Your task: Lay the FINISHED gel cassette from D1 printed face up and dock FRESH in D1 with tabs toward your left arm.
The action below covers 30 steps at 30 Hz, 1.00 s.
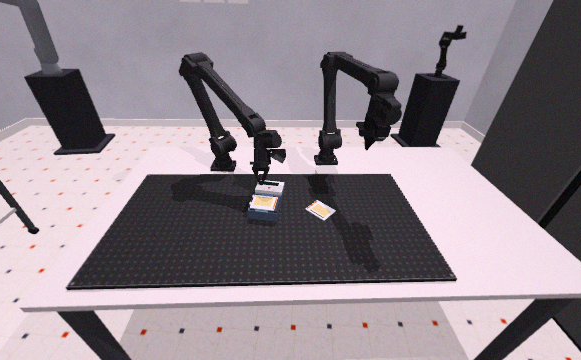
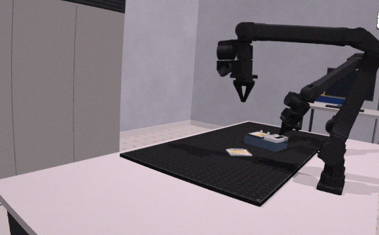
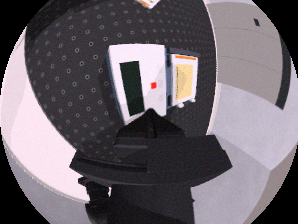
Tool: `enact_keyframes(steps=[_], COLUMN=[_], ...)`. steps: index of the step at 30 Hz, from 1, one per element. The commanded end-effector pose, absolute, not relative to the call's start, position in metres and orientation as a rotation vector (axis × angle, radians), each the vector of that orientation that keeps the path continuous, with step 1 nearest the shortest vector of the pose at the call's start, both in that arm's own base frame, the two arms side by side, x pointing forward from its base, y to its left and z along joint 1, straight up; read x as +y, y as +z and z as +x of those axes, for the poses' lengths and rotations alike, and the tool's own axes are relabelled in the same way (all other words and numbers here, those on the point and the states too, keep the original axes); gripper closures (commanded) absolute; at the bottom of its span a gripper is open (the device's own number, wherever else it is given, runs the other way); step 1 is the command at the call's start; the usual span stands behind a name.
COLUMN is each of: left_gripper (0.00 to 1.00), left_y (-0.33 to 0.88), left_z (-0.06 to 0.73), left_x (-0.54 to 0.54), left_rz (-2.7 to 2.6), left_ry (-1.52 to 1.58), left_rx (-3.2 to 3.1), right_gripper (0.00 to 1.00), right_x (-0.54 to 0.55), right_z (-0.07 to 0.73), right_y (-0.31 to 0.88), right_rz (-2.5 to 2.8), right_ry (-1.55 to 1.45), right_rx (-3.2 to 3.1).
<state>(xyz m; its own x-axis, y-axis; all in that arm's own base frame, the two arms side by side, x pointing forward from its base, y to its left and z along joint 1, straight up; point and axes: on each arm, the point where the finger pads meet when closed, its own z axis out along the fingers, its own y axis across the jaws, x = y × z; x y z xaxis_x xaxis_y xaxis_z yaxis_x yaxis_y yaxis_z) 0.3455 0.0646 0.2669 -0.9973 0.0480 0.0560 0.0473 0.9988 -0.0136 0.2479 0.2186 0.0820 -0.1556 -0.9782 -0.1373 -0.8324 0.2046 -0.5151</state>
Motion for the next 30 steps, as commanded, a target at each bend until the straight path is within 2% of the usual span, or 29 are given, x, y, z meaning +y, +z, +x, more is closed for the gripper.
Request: enact_keyframes(steps=[1, 30], left_gripper=[1.00, 1.00], left_y=[0.2927, 0.2927], left_z=[0.3527, 0.3527], left_x=[0.0671, 0.0671], left_rz=[-0.058, -0.058], left_ry=[0.000, 0.000], left_rx=[-3.141, -3.141], right_gripper=[1.00, 1.00], right_x=[0.1846, 0.1827], right_z=[0.2164, 0.2183], right_y=[0.0156, 0.0157], right_rz=[-1.836, -1.836], right_ry=[-0.478, -0.478], right_rx=[2.149, 2.149])
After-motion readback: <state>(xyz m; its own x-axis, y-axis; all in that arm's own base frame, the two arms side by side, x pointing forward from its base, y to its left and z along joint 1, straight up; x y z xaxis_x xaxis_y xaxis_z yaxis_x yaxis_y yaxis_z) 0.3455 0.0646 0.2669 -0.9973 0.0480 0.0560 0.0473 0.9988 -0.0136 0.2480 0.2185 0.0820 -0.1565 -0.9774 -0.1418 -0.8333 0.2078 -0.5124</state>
